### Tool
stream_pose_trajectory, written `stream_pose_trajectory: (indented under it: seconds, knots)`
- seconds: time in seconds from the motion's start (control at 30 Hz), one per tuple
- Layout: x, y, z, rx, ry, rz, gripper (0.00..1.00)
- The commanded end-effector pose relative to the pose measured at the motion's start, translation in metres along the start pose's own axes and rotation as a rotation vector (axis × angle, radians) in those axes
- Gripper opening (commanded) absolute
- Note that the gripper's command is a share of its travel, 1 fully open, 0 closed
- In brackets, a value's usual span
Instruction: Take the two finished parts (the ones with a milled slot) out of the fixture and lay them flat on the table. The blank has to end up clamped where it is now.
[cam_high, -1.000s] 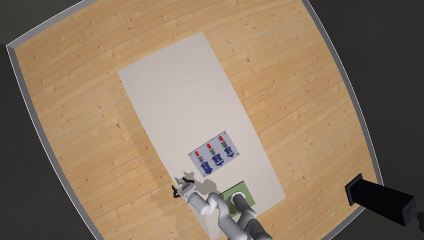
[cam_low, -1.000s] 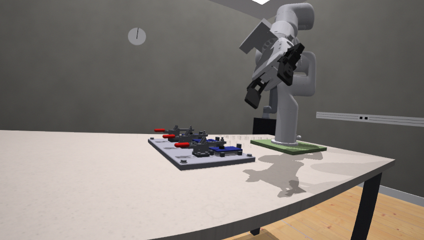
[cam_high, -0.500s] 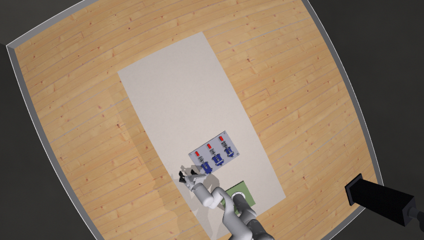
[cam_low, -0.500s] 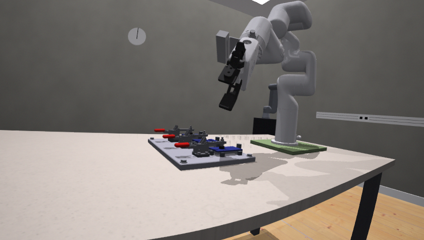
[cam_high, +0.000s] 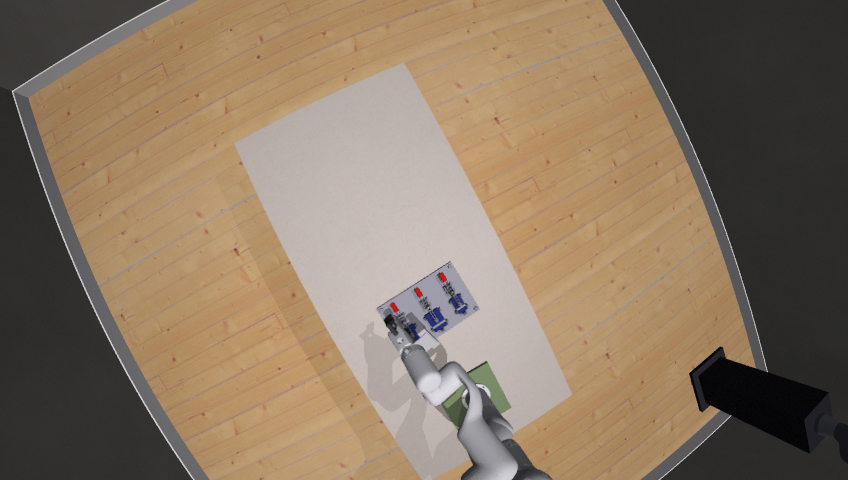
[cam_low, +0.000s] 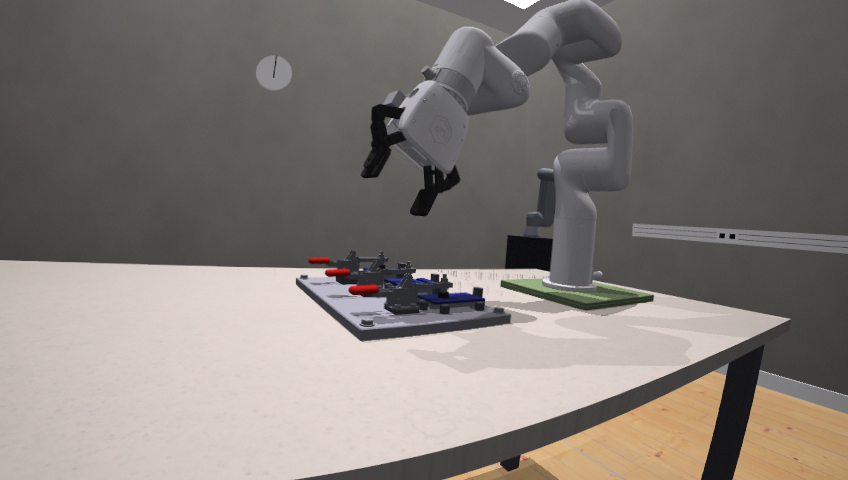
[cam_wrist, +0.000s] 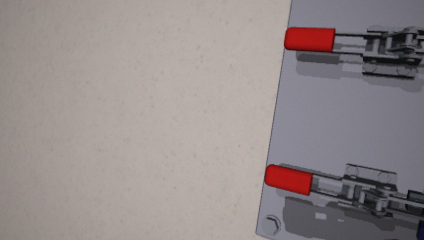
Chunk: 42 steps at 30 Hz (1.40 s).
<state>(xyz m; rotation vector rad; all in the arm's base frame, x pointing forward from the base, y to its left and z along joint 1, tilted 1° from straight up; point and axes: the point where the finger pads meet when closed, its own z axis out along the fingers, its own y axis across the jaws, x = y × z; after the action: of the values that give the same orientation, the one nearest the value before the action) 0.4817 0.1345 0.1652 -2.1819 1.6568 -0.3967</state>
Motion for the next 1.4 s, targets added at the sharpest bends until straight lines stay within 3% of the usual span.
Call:
stream_pose_trajectory:
  seconds: [0.0, 0.03, 0.2, 0.3, 0.43, 0.5, 0.57, 0.8, 0.93, 1.0, 1.17, 1.37]
  knots:
    - [0.038, 0.005, -0.006, -0.077, 0.039, 0.246, 1.00]
    - [0.056, 0.010, -0.010, -0.088, 0.052, 0.310, 1.00]
    - [0.074, 0.016, -0.014, -0.132, 0.083, 0.482, 1.00]
    - [0.106, 0.029, -0.024, -0.168, 0.122, 0.666, 1.00]
    - [0.106, 0.029, -0.024, -0.180, 0.132, 0.712, 1.00]
    - [0.134, 0.044, -0.036, -0.217, 0.178, 0.910, 1.00]
    - [0.134, 0.044, -0.036, -0.222, 0.183, 0.929, 1.00]
    - [0.177, 0.073, -0.061, -0.281, 0.276, 1.284, 1.00]
    - [0.192, 0.085, -0.071, -0.305, 0.322, 1.439, 1.00]
    - [0.192, 0.085, -0.071, -0.305, 0.322, 1.439, 1.00]
    - [0.212, 0.104, -0.089, -0.335, 0.391, 1.655, 1.00]
    - [0.216, 0.109, -0.094, -0.342, 0.409, 1.707, 1.00]
